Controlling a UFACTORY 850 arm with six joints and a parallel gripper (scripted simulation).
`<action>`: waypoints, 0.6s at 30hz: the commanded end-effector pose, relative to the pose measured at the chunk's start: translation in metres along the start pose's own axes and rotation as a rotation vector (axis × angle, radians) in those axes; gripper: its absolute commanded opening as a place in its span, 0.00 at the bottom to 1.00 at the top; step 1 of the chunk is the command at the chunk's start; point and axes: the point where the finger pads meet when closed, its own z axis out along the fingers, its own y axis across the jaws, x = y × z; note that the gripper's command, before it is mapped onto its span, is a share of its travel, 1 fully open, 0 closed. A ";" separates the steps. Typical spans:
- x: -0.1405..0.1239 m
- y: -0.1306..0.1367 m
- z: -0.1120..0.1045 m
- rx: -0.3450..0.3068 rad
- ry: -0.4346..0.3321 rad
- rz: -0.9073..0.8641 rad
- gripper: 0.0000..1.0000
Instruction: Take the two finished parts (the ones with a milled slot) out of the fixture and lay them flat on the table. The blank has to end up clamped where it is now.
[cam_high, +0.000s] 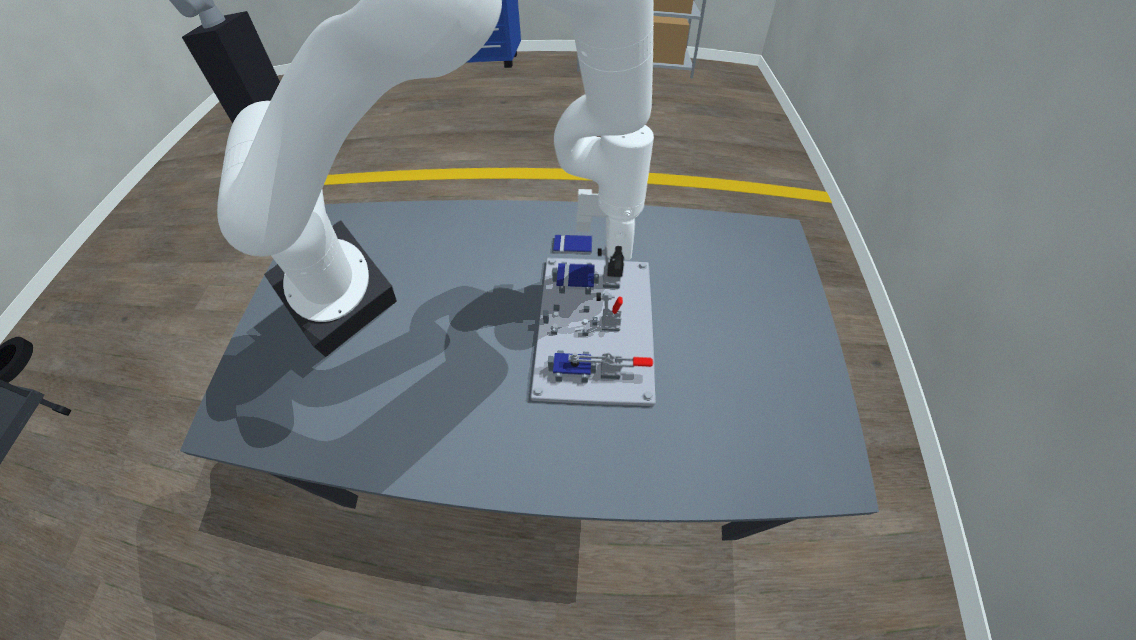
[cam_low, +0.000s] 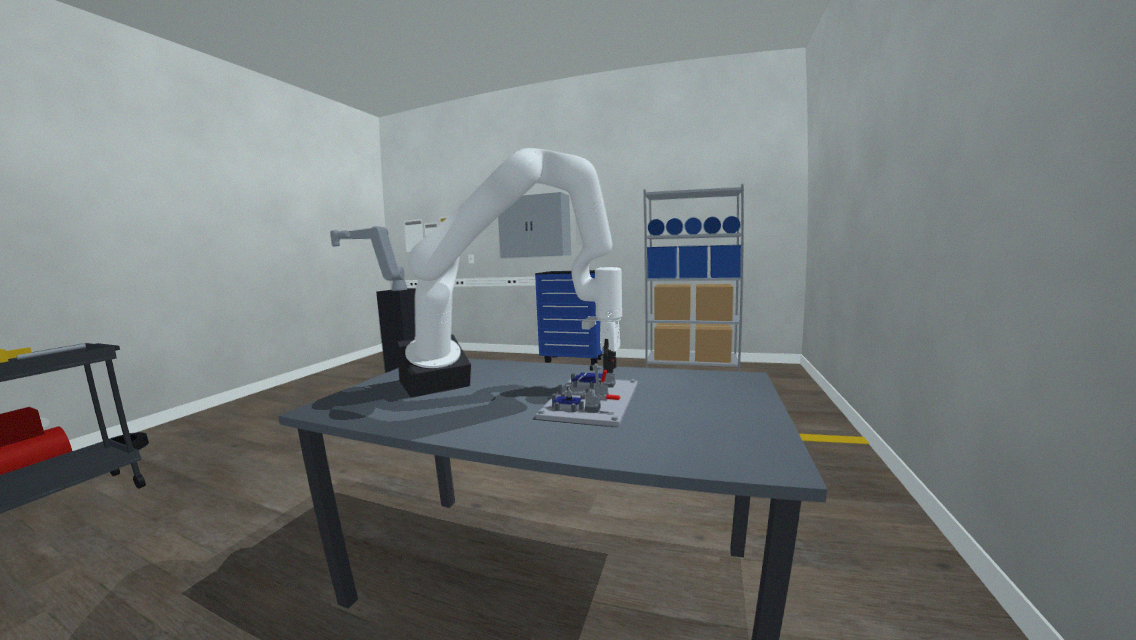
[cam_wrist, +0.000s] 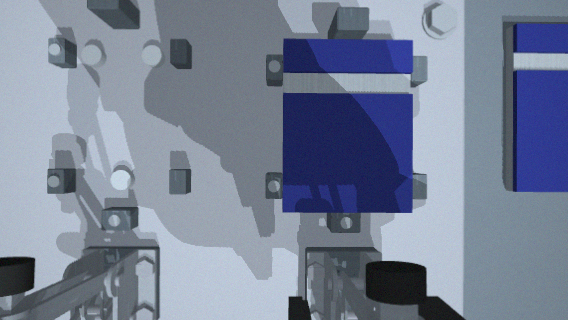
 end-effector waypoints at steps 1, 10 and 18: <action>-0.001 0.000 -0.001 0.000 -0.001 0.000 0.48; -0.001 0.000 -0.001 0.000 -0.001 0.000 0.48; -0.001 0.000 -0.003 0.000 -0.001 0.000 0.48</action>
